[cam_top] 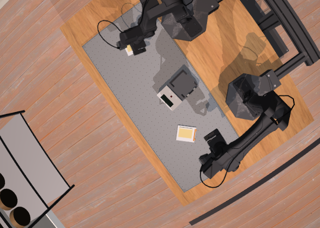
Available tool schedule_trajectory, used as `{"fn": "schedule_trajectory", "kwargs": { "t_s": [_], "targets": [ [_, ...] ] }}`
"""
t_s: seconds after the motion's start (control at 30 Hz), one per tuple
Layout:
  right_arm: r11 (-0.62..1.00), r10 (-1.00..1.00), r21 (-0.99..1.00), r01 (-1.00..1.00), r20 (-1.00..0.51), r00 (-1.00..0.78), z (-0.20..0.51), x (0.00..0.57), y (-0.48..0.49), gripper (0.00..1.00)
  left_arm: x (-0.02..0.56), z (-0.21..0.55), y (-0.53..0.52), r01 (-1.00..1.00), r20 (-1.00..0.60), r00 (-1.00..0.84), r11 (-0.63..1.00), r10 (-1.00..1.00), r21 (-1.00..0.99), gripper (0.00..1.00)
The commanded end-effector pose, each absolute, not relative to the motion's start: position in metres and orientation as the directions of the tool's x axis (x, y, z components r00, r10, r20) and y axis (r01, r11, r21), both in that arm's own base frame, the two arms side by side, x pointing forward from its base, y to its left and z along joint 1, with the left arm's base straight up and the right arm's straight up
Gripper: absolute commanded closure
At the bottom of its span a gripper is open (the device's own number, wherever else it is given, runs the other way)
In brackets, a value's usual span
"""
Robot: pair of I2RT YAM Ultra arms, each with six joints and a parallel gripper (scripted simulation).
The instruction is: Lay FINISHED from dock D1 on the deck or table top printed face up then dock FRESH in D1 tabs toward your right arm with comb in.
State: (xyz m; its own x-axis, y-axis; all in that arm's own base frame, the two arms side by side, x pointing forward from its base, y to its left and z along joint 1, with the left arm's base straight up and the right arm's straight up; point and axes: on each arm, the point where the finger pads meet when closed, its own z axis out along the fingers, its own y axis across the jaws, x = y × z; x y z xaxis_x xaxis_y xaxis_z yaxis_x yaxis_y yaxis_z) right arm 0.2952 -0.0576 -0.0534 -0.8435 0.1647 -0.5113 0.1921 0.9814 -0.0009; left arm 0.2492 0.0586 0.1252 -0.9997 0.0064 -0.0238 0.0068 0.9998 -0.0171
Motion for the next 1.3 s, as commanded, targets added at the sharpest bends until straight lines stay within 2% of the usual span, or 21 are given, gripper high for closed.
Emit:
{"fn": "schedule_trajectory", "kwargs": {
  "t_s": [0.0,1.27],
  "targets": [
    [0.981,0.164,-0.001,0.192,-0.520,-0.838,-0.0519,0.2905,-0.0571,0.02,0.2469,0.1322,0.0584,0.006,-0.048,-0.999,1.000,0.005,-0.019,0.00],
    [0.981,0.164,-0.001,0.192,-0.516,-0.841,-0.0555,0.2899,-0.0570,0.02,0.2469,0.1322,0.0584,0.006,-0.048,-0.999,1.000,0.005,-0.019,0.00]
  ]
}}
